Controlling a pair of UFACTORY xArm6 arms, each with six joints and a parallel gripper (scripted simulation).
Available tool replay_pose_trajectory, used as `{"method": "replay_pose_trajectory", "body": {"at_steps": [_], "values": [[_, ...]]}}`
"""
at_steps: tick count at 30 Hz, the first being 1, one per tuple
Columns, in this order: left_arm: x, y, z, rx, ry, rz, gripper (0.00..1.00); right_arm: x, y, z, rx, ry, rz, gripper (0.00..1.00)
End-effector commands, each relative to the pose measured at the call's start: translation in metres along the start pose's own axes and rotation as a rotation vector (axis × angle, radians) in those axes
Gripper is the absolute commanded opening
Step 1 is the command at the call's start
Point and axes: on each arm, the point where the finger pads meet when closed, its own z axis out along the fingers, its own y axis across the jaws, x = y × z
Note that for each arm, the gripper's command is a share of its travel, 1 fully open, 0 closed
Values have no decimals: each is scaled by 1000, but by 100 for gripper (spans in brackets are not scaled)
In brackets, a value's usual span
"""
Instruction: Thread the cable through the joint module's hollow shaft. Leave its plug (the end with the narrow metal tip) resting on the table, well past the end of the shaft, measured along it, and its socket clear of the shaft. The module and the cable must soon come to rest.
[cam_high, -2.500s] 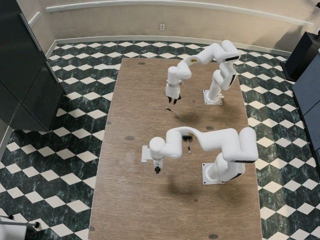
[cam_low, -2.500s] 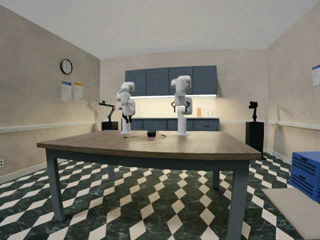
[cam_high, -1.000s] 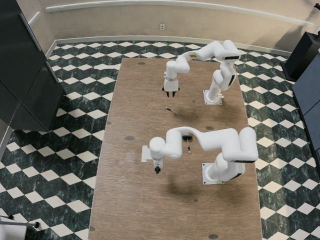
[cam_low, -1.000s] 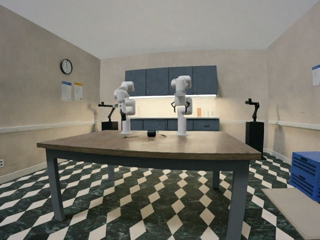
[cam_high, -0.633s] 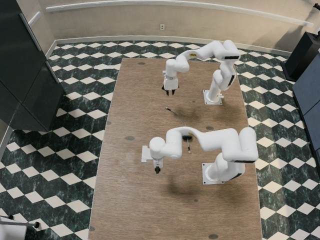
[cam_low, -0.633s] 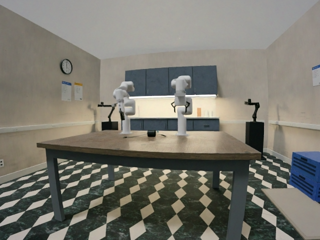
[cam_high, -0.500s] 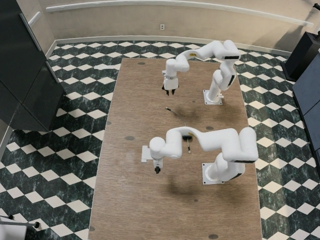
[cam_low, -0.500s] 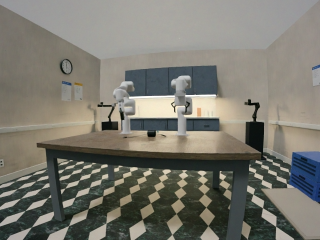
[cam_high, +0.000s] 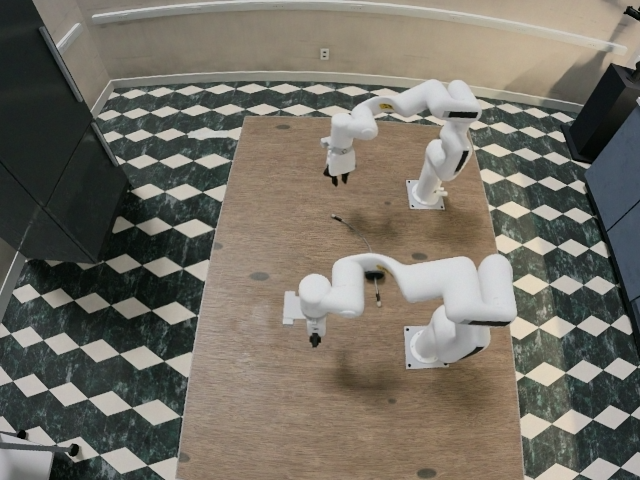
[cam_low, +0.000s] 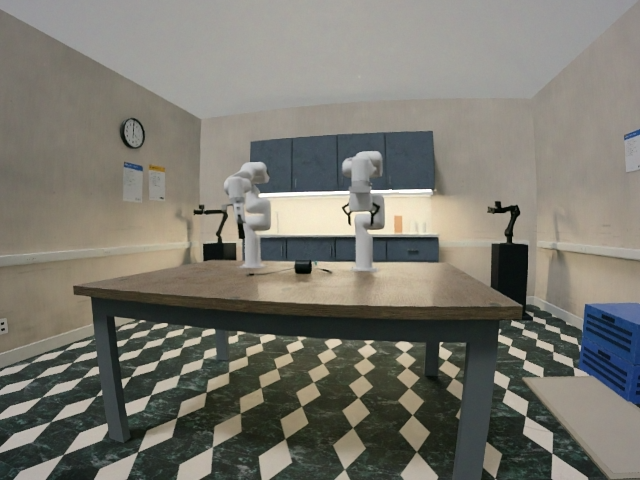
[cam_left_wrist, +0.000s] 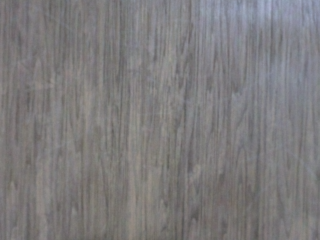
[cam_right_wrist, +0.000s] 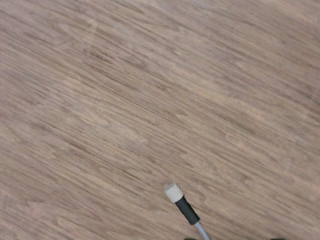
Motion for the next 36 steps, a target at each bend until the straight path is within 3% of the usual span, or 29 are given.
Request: {"method": "replay_pose_trajectory", "body": {"at_steps": [1,13,19,30,36], "values": [[4,-1,-7,-4,21,-1,100,8,-3,-11,15,19,-120,35],[4,-1,-7,-4,21,-1,100,16,0,-17,10,29,-222,35],[4,-1,-7,-4,21,-1,100,29,4,-25,0,44,-374,35],[4,-1,-7,-4,21,-1,100,35,6,-28,-5,50,-438,35],[4,-1,-7,-4,21,-1,100,47,11,-36,-19,63,-581,35]]}}
